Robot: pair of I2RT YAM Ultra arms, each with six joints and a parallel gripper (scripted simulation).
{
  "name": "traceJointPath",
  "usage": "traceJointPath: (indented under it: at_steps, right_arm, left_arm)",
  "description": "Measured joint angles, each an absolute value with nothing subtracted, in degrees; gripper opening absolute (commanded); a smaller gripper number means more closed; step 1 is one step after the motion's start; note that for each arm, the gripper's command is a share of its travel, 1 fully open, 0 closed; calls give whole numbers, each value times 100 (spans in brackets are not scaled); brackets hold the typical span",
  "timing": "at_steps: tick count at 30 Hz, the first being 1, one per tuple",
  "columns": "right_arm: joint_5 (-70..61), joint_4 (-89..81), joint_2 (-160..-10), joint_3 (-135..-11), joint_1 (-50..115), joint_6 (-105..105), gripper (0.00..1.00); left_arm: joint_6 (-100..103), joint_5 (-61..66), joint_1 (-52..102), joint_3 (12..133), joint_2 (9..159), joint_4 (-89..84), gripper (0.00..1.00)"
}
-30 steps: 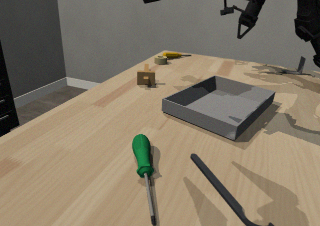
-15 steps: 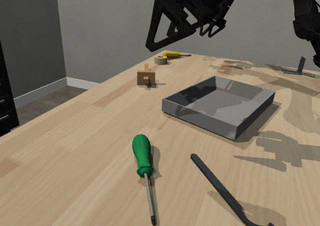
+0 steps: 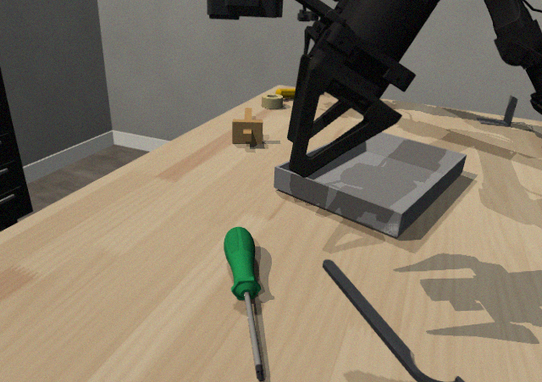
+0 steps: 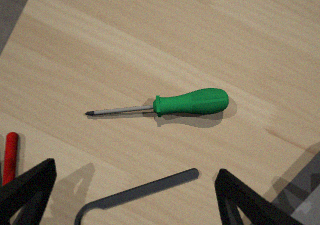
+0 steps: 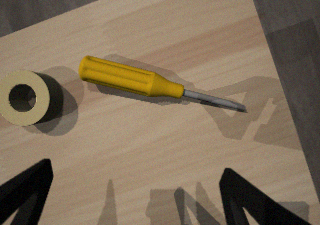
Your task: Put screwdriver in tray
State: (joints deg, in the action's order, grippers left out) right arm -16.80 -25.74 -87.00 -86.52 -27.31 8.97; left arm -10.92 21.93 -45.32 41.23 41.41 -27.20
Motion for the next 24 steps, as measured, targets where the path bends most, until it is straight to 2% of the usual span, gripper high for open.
traceJointPath:
  at_steps: [13,17,24]
  right_arm:
    - [-1529,-2576,-8794,-8818,-2683,967,100]
    - [-1522,-2576,-8794,-8818,-2683,967,100]
    - [-1479,-2263,-8449,-8348,-2635,814,100]
  left_arm:
    - [-1092,2182,-4536,4125,4189,-2720,100]
    - [-1155,2182,-4536,4125,4189,-2720,55]
    - [-2287,2196,-4359,4152,4580,-2720,54]
